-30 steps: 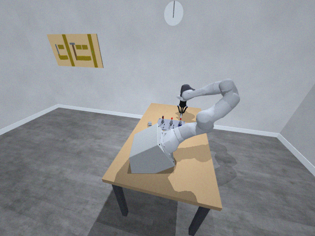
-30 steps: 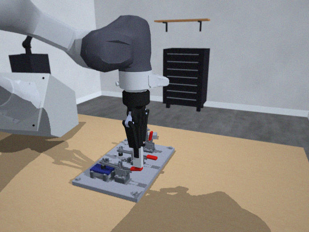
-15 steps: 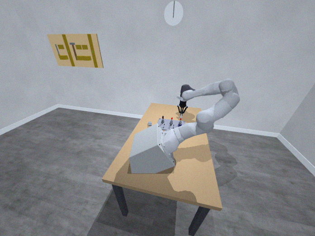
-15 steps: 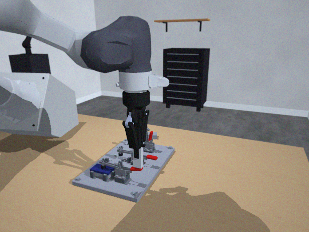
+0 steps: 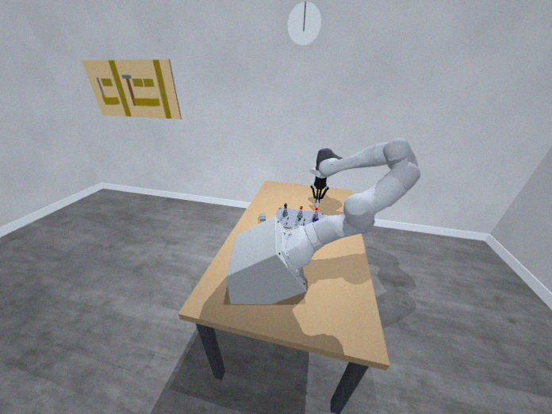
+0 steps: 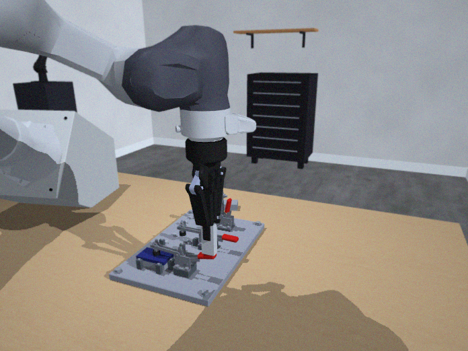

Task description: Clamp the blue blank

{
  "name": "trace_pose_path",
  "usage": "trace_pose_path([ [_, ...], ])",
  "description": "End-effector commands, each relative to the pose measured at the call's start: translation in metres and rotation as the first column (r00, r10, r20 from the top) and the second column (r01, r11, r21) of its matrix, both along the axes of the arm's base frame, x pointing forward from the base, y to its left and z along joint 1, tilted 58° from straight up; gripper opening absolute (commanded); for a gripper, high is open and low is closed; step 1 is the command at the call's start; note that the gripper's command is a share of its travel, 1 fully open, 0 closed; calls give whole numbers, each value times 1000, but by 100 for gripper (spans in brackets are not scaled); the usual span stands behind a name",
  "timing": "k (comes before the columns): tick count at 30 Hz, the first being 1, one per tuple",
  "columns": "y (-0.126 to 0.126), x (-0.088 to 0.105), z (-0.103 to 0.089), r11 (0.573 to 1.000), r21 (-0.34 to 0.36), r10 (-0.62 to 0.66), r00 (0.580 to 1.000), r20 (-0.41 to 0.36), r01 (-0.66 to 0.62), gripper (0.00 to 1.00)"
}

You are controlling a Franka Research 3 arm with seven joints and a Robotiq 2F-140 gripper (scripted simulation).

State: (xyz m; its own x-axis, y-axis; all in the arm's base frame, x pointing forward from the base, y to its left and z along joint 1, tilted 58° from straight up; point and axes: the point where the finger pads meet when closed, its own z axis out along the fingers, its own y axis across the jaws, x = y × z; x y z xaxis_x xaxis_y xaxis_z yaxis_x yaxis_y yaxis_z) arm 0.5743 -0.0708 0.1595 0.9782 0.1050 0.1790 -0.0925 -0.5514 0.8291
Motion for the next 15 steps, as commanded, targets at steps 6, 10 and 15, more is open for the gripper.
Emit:
trace_pose_path([
  [6,-2,0,-2,1000,-1,0,1000,0,0,0],
  [10,-3,0,-3,1000,-1,0,1000,0,0,0],
  [15,-3,0,-3,1000,-1,0,1000,0,0,0],
])
